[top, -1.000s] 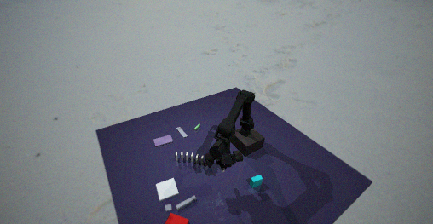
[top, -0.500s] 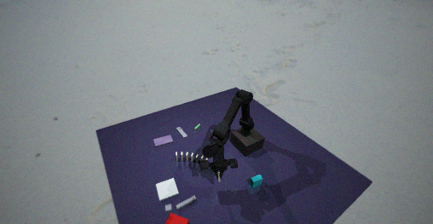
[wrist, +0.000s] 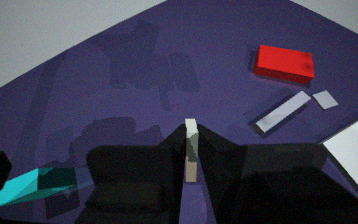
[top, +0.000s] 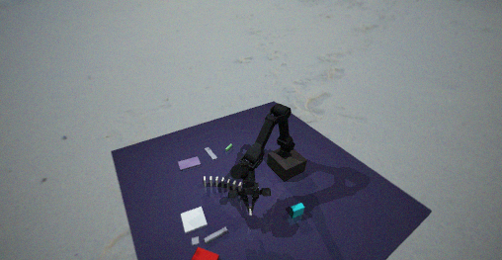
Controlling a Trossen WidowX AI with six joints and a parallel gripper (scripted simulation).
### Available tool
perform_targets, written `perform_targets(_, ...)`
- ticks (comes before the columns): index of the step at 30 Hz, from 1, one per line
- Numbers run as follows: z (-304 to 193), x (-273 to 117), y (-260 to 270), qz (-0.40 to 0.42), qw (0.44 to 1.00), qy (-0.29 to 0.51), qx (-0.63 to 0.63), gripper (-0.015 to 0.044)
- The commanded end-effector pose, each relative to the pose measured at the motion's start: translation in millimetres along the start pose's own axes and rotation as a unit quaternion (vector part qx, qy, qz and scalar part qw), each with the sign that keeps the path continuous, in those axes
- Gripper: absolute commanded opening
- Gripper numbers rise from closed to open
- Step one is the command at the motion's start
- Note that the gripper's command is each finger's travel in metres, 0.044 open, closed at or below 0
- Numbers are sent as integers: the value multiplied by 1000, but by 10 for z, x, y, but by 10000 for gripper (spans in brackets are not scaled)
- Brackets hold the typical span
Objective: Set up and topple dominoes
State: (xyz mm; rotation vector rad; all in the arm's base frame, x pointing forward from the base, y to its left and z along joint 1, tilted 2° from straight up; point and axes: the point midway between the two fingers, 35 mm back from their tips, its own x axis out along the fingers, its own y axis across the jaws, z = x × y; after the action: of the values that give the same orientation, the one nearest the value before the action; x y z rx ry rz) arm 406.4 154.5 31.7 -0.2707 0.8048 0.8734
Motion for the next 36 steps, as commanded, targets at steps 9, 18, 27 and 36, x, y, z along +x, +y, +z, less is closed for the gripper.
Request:
perform_targets(9, -65, -46, -39, 14, 995, -100, 8, 25)
perform_targets(18, -126, -169, -12, 27, 984, -175, -2, 25)
perform_targets(27, -209, -353, 80, 42, 970, -240, -21, 25)
perform_targets(36, -312, -581, 239, 58, 952, -296, -49, 25)
